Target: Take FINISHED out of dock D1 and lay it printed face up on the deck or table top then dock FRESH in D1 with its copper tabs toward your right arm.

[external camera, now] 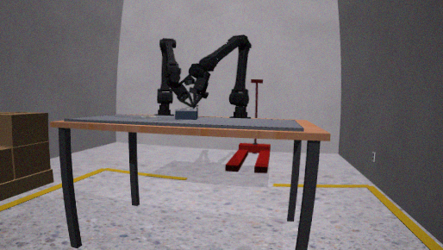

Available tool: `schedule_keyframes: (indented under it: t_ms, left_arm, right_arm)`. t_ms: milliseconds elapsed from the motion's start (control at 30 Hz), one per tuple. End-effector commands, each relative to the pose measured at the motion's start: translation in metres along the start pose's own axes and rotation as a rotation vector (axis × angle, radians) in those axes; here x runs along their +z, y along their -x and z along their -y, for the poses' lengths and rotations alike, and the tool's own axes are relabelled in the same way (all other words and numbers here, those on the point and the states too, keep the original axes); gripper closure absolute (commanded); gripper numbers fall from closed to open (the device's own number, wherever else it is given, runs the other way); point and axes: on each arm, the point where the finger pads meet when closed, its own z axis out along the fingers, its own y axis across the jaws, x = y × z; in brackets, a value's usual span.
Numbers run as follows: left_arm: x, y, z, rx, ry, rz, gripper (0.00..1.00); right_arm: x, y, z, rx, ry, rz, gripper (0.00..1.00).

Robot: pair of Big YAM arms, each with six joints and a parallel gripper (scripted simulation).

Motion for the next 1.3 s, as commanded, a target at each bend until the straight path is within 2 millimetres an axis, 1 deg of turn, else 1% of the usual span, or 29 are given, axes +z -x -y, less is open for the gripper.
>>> schedule_keyframes:
  t_ms: [0,300,433,900,1067,1267]
  left_arm:
    - [0.0443,-0.0294,-0.0373,-0.02,0.101,-0.098,1.0]
    - [0.0443,-0.0294,-0.0373,-0.02,0.101,-0.098,1.0]
    - [0.0443,-0.0294,-0.0373,-0.02,0.101,-0.098,1.0]
    - [0.0443,-0.0294,-0.0373,-0.02,0.101,-0.098,1.0]
    - [0.0443,-0.0294,-0.0373,-0.02,0.101,-0.098,1.0]
    - [0.0443,-0.0294,-0.0373,-0.02,0.101,-0.098,1.0]
  right_arm:
    - [-0.0069,0.0193,0.0096,-0.006,-0.013,0.011,1.0]
    - [-0.0069,0.0193,0.0096,-0.006,-0.013,0.011,1.0]
    - [-0.011,0.0208,0.0118,-0.016,-0.017,0.026,1.0]
    - [-0.011,0.0208,0.0118,-0.016,-0.017,0.026,1.0]
    - [-0.0156,0.0218,0.0163,-0.03,-0.03,0.015,1.0]
    - [-0.0156,0.0218,0.0163,-0.03,-0.03,0.015,1.0]
